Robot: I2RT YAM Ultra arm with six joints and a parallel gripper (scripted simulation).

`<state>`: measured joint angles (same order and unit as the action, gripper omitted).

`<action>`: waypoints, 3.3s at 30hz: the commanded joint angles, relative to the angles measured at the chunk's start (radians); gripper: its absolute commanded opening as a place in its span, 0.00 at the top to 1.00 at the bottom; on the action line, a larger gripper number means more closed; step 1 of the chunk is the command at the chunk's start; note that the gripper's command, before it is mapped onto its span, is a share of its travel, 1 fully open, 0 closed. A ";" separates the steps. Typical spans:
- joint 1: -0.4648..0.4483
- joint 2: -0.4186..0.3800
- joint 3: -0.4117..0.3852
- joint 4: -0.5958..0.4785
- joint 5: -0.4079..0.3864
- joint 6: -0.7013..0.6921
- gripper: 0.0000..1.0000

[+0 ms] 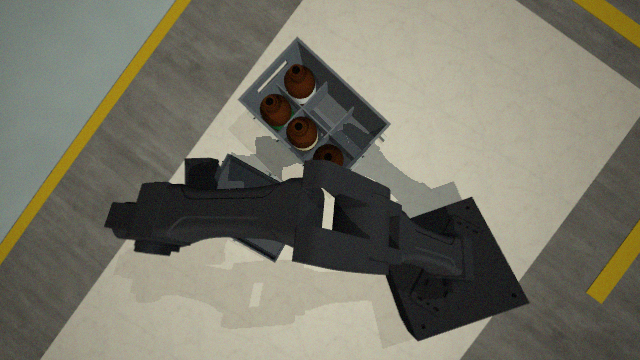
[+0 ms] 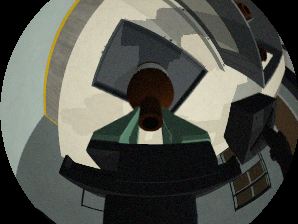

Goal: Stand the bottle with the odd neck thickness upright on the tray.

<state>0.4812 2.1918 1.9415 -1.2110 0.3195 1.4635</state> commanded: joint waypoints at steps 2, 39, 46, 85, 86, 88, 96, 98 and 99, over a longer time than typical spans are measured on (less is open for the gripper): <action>0.020 -0.061 0.015 0.009 0.013 -0.005 1.00; 0.014 -0.053 -0.021 0.027 0.012 -0.012 1.00; 0.014 -0.053 -0.021 0.027 0.012 -0.012 1.00; 0.014 -0.053 -0.021 0.027 0.012 -0.012 1.00; 0.014 -0.053 -0.021 0.027 0.012 -0.012 1.00; 0.014 -0.053 -0.021 0.027 0.012 -0.012 1.00; 0.014 -0.053 -0.021 0.027 0.012 -0.012 1.00; 0.014 -0.053 -0.021 0.027 0.012 -0.012 1.00; 0.014 -0.053 -0.021 0.027 0.012 -0.012 1.00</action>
<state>0.4774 2.1910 1.9274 -1.1858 0.3195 1.4559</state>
